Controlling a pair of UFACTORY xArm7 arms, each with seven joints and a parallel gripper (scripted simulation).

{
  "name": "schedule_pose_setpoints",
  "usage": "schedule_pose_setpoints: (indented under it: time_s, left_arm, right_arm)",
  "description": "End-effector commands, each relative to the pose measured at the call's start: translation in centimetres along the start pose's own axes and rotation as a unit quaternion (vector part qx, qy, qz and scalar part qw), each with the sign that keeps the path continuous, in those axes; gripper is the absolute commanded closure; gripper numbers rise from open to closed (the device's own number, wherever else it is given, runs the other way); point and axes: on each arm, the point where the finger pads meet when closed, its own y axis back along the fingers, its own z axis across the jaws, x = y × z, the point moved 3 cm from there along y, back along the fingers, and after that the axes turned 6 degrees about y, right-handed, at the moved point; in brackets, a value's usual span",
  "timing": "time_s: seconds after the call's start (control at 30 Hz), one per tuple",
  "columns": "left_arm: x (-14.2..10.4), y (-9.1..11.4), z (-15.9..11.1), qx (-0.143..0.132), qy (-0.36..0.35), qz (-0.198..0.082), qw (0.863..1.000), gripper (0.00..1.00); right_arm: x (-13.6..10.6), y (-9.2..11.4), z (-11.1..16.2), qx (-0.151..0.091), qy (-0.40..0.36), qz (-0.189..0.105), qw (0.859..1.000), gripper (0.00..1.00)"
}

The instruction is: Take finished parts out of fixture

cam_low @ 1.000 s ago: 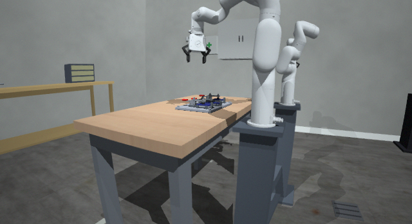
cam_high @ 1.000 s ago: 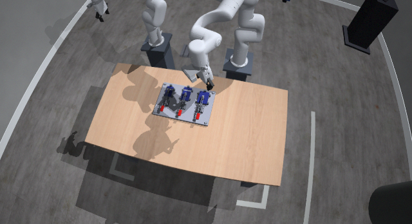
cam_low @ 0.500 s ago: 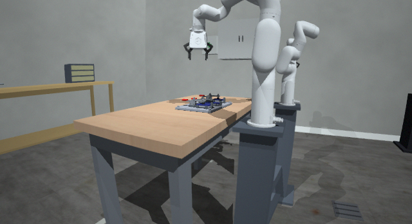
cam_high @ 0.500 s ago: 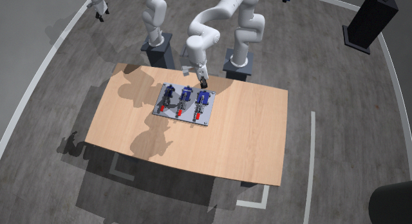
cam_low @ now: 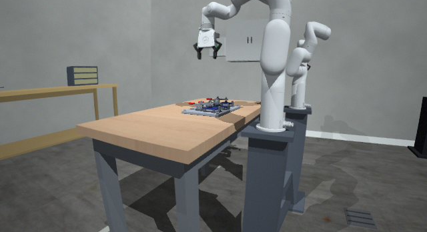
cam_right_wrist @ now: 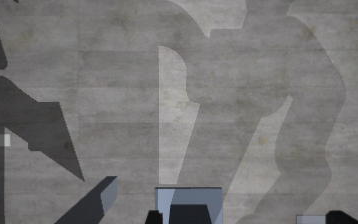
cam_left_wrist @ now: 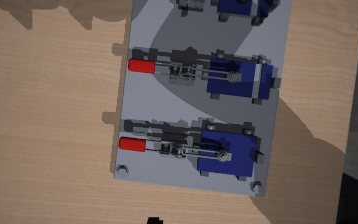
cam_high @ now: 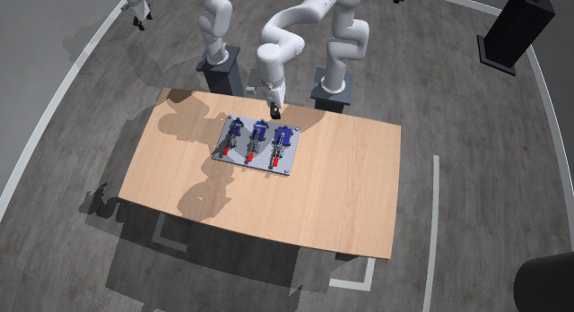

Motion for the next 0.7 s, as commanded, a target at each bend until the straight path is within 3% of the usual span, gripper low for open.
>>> schedule_pose_setpoints:
  time_s: [0.0,0.4,0.67]
  left_arm:
    - [0.5,0.9,0.2,0.002,-0.079,0.008,0.997,0.00]
    - [1.2,2.2,0.8,0.007,-0.203,0.015,0.979,0.00]
    - [1.9,3.4,1.4,0.012,-0.319,0.020,0.948,0.00]
  right_arm:
    - [0.1,0.1,0.0,0.000,0.000,0.002,1.000,0.00]
    - [0.1,0.1,0.0,0.000,0.000,0.002,1.000,0.00]
    - [0.1,0.1,0.0,0.000,0.000,0.002,1.000,0.00]
